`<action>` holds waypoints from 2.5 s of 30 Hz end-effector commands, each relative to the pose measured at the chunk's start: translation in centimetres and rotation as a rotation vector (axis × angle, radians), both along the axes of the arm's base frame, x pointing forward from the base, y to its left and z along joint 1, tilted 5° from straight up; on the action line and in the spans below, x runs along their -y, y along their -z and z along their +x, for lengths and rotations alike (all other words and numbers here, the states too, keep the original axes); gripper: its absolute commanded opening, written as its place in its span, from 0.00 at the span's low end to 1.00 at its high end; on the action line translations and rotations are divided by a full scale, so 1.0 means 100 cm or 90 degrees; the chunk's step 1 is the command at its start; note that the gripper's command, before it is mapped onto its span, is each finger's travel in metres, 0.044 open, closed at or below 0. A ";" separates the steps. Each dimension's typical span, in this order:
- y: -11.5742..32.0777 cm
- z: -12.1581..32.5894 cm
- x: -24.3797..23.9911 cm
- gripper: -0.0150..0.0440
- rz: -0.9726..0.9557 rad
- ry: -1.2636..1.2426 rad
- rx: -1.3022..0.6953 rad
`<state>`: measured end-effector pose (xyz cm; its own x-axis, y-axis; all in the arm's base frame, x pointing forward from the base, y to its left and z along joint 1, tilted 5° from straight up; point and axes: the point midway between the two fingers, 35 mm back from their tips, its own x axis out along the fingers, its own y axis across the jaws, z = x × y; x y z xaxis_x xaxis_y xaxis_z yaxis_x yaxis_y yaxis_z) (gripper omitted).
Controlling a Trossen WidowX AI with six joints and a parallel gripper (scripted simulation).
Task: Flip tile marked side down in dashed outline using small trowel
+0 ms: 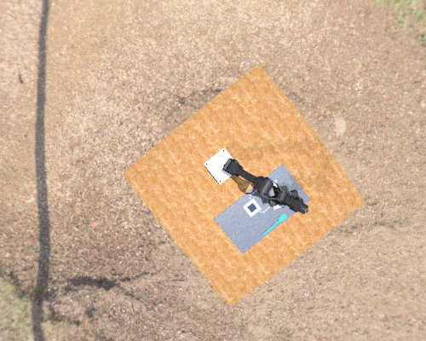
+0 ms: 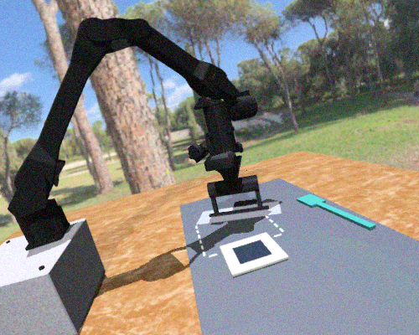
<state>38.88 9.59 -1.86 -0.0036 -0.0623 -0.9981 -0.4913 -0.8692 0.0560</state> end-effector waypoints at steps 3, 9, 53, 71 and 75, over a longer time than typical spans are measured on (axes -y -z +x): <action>0.000 0.000 0.000 0.47 0.002 0.125 0.008; 0.000 0.000 0.000 0.47 0.002 0.239 0.015; 0.000 0.000 0.000 0.71 0.001 0.592 0.036; -0.045 -0.002 -0.002 0.71 0.001 0.606 0.037; -0.044 -0.002 -0.002 0.71 0.001 0.604 0.037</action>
